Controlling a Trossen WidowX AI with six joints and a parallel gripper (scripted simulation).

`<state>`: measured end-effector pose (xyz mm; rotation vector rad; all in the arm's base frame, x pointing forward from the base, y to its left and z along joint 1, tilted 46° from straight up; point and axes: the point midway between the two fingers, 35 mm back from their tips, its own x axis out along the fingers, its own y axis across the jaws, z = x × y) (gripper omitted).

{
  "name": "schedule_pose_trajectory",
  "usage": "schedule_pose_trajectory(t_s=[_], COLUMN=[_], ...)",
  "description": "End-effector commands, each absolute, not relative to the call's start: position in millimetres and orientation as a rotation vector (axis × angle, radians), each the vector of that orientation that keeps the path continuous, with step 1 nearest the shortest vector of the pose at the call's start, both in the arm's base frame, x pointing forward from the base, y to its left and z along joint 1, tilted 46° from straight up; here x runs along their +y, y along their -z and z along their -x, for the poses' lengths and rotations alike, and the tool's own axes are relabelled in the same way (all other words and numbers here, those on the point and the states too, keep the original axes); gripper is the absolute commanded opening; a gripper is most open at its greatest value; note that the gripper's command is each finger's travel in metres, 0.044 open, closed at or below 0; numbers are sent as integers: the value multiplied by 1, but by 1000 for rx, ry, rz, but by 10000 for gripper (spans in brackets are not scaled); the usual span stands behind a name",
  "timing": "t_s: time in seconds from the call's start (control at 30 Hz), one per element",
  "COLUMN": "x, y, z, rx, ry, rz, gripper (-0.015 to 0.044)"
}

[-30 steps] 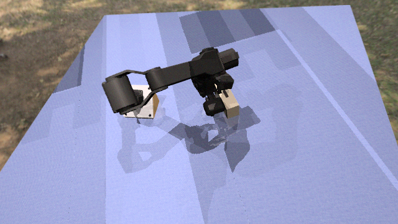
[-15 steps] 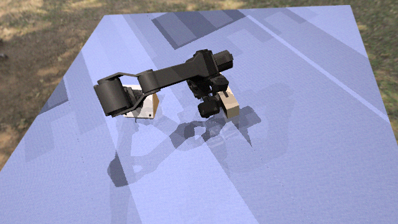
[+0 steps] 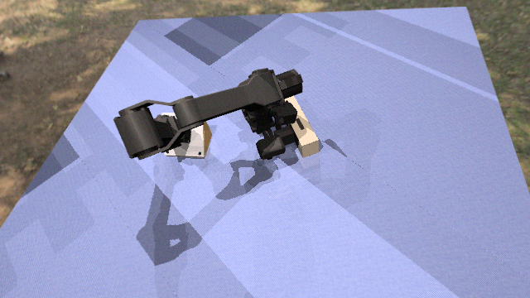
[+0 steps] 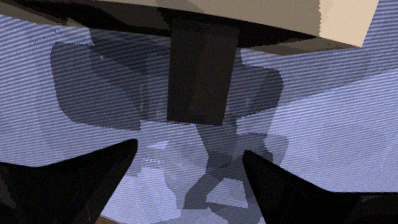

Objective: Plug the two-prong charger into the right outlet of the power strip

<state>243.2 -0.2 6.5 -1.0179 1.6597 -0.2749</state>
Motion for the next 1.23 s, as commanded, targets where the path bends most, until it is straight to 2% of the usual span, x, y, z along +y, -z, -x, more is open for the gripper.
schedule_pose_trajectory(t_s=[0.0,0.2,0.57,1.2], x=[-2,1,59,60], y=[-7,-10,-54,-54], z=[-238,-239,-250,-251], rx=[1661,1635,1161,1153], ry=[277,249,-150,-156], rz=[1015,1017,1038,1039], gripper=[440,440,440,440])
